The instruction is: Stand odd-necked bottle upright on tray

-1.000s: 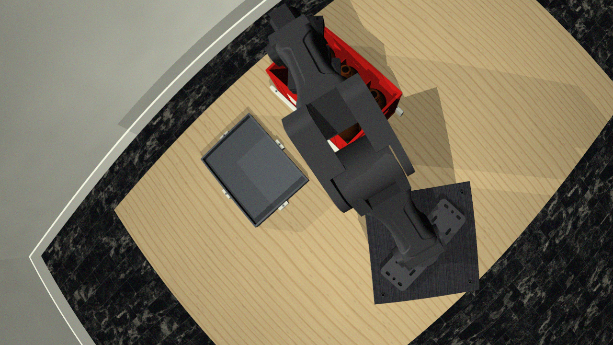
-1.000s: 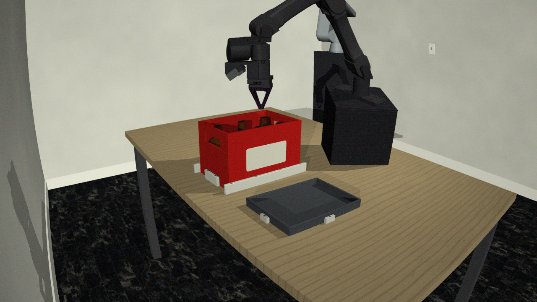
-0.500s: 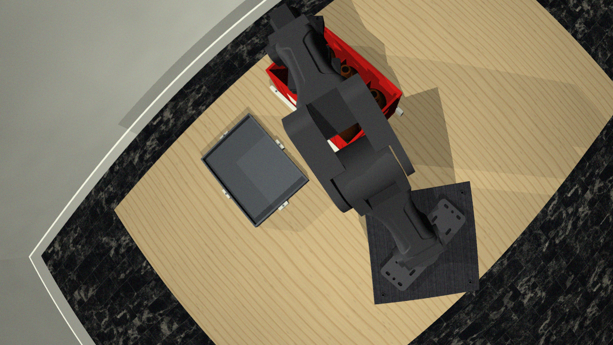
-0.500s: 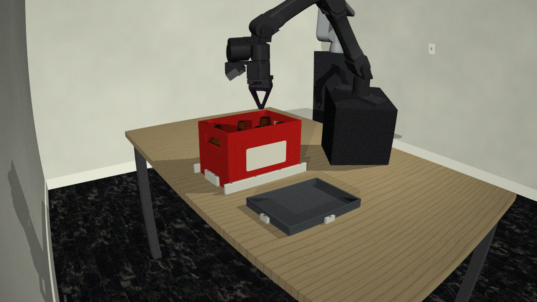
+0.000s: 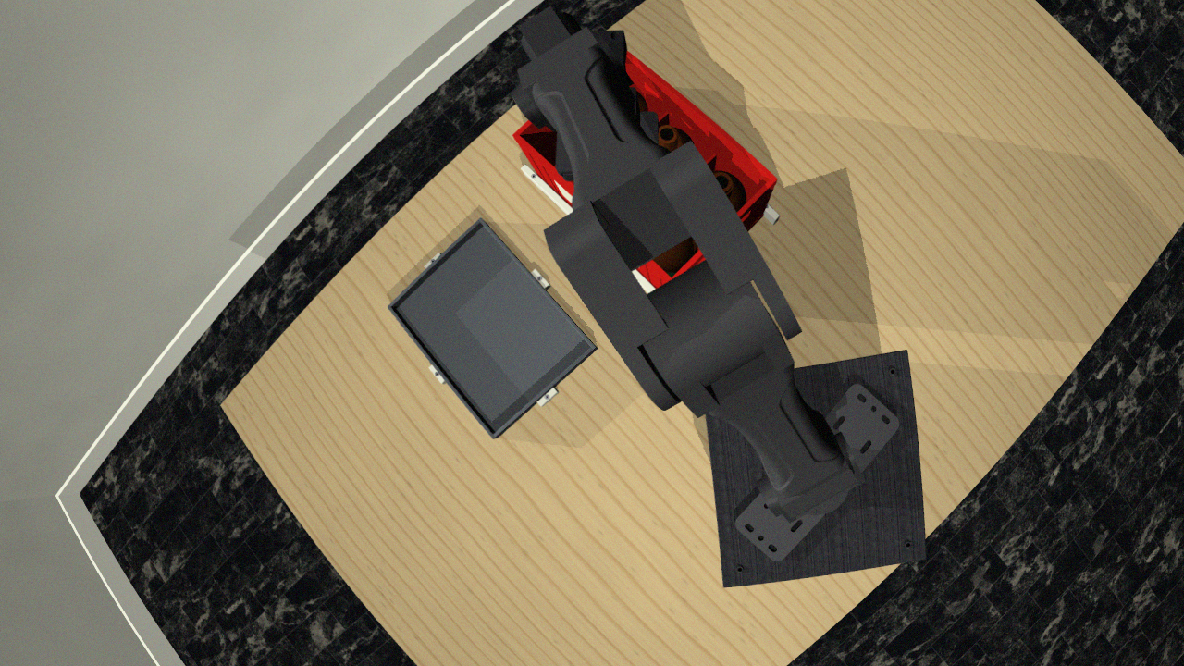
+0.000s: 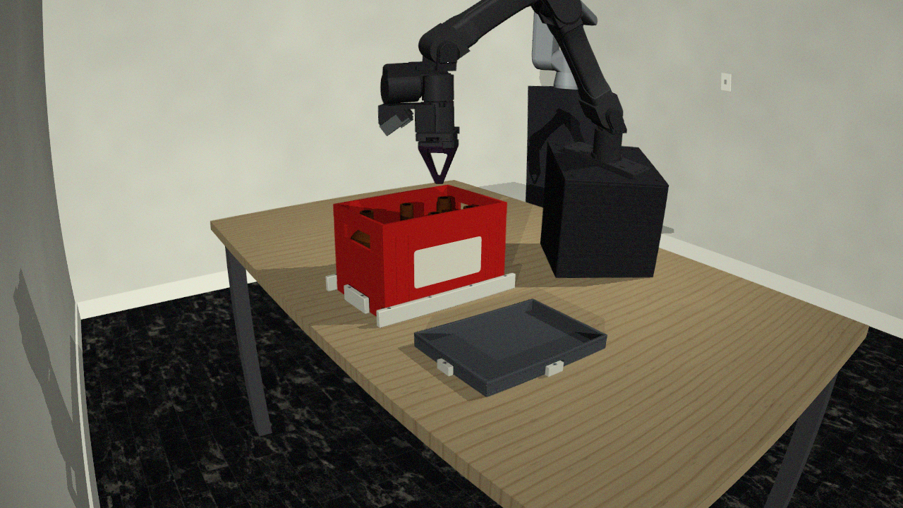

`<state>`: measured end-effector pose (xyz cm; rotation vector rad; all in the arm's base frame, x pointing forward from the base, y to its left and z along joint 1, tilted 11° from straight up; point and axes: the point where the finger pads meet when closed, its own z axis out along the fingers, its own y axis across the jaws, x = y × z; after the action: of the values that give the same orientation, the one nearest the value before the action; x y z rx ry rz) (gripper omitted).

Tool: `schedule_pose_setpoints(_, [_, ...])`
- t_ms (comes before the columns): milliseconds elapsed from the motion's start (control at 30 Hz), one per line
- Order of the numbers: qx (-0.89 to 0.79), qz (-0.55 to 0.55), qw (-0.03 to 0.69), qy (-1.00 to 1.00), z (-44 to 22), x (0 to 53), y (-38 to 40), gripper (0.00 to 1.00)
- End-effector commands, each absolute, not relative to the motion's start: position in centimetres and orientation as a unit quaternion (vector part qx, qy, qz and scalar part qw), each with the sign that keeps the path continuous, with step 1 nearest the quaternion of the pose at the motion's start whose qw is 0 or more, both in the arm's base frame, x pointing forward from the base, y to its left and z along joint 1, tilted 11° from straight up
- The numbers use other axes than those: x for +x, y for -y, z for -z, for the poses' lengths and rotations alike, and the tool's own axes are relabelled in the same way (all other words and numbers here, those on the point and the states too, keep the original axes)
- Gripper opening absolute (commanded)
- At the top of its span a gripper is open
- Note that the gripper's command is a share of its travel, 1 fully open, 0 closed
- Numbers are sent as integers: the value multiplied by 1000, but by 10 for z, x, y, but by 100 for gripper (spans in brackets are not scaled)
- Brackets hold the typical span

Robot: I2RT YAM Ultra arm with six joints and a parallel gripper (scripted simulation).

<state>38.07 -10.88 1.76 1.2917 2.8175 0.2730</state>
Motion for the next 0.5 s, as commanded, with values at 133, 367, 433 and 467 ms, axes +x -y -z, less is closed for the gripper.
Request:
schedule_pose_setpoints(133, [418, -90, 30, -903, -28, 391, 121, 0])
schedule_pose_setpoints(367, [418, -90, 29, -903, -30, 407, 134, 0])
schedule_pose_setpoints(433, [418, -91, 29, -903, -32, 418, 143, 0])
schedule_pose_setpoints(467, [418, -91, 29, -903, -32, 424, 148, 0])
